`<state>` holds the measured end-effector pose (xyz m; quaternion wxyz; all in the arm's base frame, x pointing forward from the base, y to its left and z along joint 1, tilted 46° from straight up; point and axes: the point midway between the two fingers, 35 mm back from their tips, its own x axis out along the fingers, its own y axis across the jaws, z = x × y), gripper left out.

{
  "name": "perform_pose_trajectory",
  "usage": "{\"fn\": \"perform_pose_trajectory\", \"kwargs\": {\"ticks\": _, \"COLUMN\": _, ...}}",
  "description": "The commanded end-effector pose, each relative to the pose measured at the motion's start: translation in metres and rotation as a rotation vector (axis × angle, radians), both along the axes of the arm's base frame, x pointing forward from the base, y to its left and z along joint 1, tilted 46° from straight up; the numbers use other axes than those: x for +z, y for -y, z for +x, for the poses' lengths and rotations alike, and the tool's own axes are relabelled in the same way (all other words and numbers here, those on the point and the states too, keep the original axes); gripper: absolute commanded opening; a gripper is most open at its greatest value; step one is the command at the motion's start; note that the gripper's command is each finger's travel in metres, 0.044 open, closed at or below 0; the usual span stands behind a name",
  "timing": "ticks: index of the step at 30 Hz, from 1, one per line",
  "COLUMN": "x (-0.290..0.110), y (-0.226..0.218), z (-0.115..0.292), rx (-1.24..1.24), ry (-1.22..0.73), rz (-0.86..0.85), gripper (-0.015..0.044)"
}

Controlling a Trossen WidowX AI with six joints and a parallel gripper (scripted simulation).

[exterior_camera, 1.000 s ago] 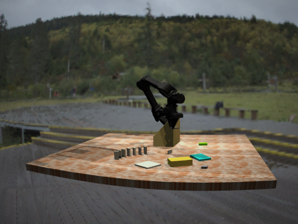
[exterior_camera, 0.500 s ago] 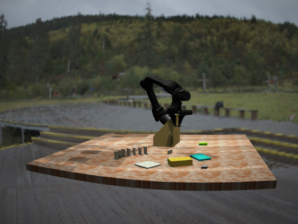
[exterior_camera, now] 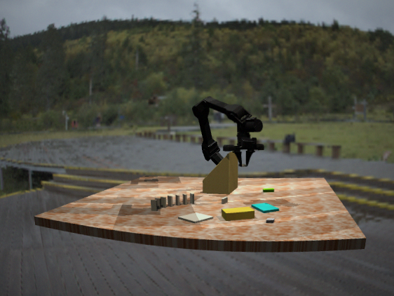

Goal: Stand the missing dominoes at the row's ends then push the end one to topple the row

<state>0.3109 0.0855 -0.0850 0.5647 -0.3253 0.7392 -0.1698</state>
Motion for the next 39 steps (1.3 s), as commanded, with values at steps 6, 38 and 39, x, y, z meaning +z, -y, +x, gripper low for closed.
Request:
{"fn": "perform_pose_trajectory", "kwargs": {"ticks": 6, "x": -0.046, "y": -0.034, "z": -0.011, "rx": 0.577, "ry": -0.581, "rz": 0.125, "gripper": 0.0107}}
{"fn": "perform_pose_trajectory", "kwargs": {"ticks": 38, "x": -0.087, "y": -0.019, "z": -0.018, "rx": 0.552, "ry": -0.491, "rz": 0.409, "gripper": 0.0107}}
{"fn": "perform_pose_trajectory", "kwargs": {"ticks": 39, "x": -0.089, "y": -0.019, "z": -0.018, "rx": 0.552, "ry": -0.482, "rz": 0.429, "gripper": 0.0107}}
